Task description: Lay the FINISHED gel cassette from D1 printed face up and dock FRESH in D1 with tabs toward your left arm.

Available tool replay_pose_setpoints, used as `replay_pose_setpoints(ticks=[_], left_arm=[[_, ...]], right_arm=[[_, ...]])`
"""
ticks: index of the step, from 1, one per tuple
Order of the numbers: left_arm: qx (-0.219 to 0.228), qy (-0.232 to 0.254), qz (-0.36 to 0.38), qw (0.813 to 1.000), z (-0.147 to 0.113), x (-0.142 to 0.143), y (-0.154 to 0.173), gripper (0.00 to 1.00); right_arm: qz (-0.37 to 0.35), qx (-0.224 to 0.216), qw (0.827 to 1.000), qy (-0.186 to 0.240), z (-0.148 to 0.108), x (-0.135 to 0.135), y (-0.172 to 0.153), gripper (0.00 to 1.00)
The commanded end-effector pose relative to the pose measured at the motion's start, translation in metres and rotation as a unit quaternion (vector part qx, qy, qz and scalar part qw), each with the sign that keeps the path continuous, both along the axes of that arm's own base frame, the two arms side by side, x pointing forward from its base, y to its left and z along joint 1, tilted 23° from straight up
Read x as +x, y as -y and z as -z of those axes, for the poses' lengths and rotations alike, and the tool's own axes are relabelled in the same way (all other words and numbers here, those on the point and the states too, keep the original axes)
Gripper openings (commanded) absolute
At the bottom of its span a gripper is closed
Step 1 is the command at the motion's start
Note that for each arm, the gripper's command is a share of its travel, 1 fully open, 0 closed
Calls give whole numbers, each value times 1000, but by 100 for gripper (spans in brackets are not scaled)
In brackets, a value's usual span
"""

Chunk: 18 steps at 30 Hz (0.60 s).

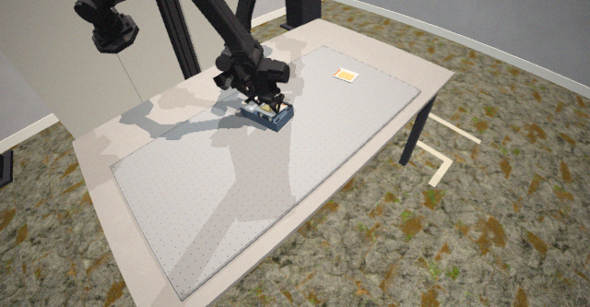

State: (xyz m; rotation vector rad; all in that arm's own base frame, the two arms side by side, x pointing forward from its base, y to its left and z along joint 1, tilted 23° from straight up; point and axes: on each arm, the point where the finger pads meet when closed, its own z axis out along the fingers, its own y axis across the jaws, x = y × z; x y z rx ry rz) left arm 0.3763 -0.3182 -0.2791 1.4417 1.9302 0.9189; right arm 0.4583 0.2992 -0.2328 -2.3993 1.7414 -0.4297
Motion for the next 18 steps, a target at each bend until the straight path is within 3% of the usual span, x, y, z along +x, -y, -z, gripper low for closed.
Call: replay_pose_setpoints(ticks=[1, 18], left_arm=[[37, -47, -8, 998, 61, -16, -43, 0], [37, -47, -8, 998, 61, -16, -43, 0]], right_arm=[[3, 8, 1000, 8, -4, 7, -2, 0], [3, 8, 1000, 8, -5, 8, -2, 0]])
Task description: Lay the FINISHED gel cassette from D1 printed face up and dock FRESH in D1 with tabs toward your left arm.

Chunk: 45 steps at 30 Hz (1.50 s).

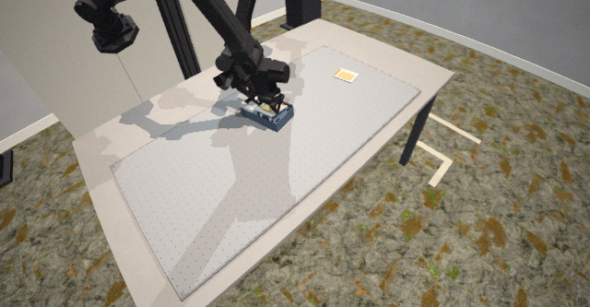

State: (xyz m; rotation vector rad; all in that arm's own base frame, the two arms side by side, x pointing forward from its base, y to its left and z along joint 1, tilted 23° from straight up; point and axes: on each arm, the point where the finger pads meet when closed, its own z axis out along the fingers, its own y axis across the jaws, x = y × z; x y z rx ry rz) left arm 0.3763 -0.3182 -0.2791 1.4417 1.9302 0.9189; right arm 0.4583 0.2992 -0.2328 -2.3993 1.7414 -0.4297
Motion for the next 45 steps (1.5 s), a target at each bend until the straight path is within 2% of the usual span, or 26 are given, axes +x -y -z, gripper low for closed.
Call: replay_pose_setpoints(ticks=[1, 45], left_arm=[[37, -47, -8, 998, 61, -16, -43, 0], [37, -47, -8, 998, 61, -16, -43, 0]], right_arm=[[4, 9, 1000, 9, -6, 9, -3, 0], [5, 12, 1000, 12, -9, 15, -7, 0]])
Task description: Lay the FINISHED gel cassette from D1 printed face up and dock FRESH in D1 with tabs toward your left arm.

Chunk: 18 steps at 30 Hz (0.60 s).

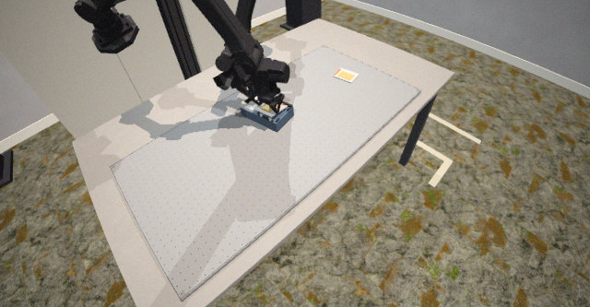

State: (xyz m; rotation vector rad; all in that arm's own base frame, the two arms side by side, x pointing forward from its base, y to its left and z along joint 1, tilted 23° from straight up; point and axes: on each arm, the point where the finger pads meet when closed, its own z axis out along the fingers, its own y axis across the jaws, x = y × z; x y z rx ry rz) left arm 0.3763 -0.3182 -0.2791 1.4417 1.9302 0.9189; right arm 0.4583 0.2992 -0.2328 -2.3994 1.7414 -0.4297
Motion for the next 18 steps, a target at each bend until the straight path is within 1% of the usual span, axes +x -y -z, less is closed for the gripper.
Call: replay_pose_setpoints(ticks=[1, 18], left_arm=[[37, -47, -8, 998, 61, -16, -43, 0], [37, -47, -8, 998, 61, -16, -43, 0]], right_arm=[[5, 12, 1000, 12, -9, 15, -7, 0], [5, 13, 1000, 14, -11, 17, -9, 0]])
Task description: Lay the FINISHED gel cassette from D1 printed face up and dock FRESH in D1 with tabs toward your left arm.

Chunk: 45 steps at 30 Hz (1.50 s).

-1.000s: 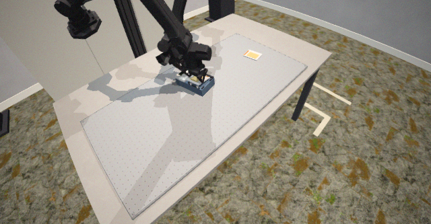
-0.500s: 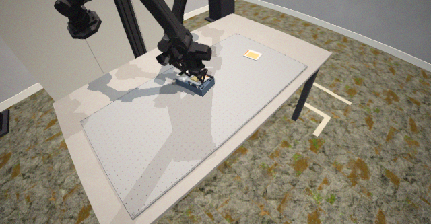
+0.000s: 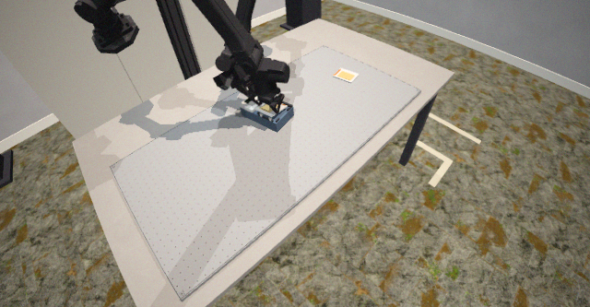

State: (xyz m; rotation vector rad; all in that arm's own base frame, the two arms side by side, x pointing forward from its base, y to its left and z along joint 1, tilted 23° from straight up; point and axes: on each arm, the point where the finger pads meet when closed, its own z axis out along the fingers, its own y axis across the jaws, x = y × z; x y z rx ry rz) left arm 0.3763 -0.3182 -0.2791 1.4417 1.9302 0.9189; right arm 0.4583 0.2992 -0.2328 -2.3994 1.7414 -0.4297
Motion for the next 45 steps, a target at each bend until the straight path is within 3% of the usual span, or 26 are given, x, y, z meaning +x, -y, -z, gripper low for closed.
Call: replay_pose_setpoints(ticks=[1, 45], left_arm=[[37, -47, -8, 998, 61, -16, -43, 0], [37, -47, -8, 998, 61, -16, -43, 0]], right_arm=[[5, 13, 1000, 14, -11, 17, -9, 0], [6, 13, 1000, 14, -12, 17, -9, 0]])
